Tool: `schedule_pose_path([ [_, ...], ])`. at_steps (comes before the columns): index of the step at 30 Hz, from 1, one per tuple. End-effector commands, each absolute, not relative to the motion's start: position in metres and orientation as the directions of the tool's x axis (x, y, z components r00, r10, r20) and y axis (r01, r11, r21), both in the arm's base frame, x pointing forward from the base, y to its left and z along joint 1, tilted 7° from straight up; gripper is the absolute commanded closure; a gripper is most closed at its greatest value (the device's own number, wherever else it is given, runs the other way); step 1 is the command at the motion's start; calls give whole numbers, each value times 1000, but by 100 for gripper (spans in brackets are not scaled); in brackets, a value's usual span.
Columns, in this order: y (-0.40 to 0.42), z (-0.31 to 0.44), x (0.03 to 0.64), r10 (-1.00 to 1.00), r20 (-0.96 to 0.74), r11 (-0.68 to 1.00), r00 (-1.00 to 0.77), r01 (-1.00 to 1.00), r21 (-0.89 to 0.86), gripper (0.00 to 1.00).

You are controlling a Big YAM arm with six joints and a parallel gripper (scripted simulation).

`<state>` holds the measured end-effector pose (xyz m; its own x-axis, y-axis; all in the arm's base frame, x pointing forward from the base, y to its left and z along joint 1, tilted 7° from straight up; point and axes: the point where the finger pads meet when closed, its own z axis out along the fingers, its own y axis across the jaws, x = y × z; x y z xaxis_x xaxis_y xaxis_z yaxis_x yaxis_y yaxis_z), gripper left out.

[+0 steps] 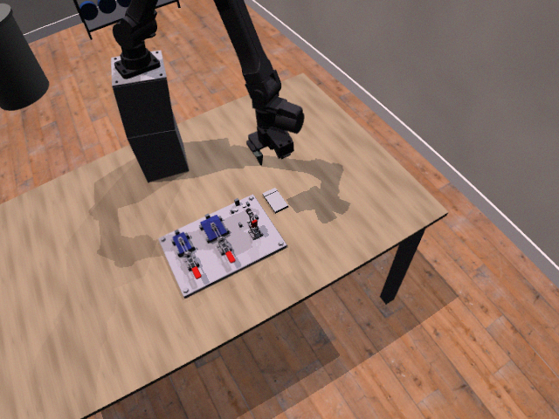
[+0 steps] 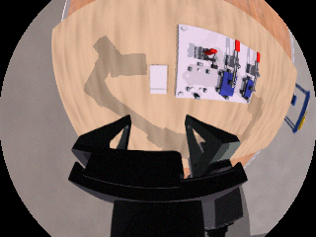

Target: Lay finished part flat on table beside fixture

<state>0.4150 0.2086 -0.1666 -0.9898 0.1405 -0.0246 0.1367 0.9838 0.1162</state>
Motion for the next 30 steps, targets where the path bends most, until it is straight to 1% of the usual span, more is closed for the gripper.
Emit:
schedule_pose_path([
  [1, 206, -174, 422, 141, -27, 983, -990, 136, 119, 26],
  [30, 208, -173, 426, 140, -34, 983, -990, 135, 123, 26],
])
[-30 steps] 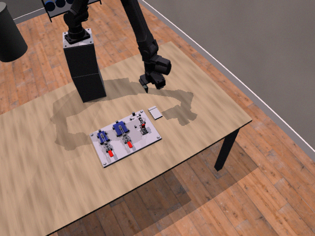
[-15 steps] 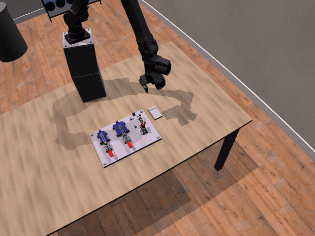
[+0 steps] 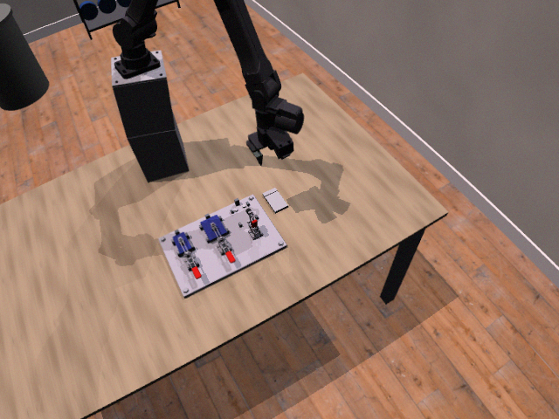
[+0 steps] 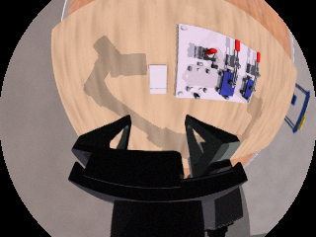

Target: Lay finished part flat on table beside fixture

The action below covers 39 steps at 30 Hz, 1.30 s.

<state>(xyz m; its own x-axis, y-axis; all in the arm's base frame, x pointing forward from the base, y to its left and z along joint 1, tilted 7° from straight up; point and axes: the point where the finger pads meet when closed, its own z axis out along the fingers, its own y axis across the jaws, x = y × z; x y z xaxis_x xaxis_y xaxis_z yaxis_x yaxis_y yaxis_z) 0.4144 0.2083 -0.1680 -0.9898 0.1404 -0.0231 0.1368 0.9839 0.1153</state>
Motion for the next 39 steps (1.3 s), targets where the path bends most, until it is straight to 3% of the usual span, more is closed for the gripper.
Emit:
schedule_pose_path([
  [1, 208, -173, 427, 140, -34, 983, -990, 135, 123, 26],
  [39, 204, -176, 416, 140, -16, 984, -990, 137, 111, 26],
])
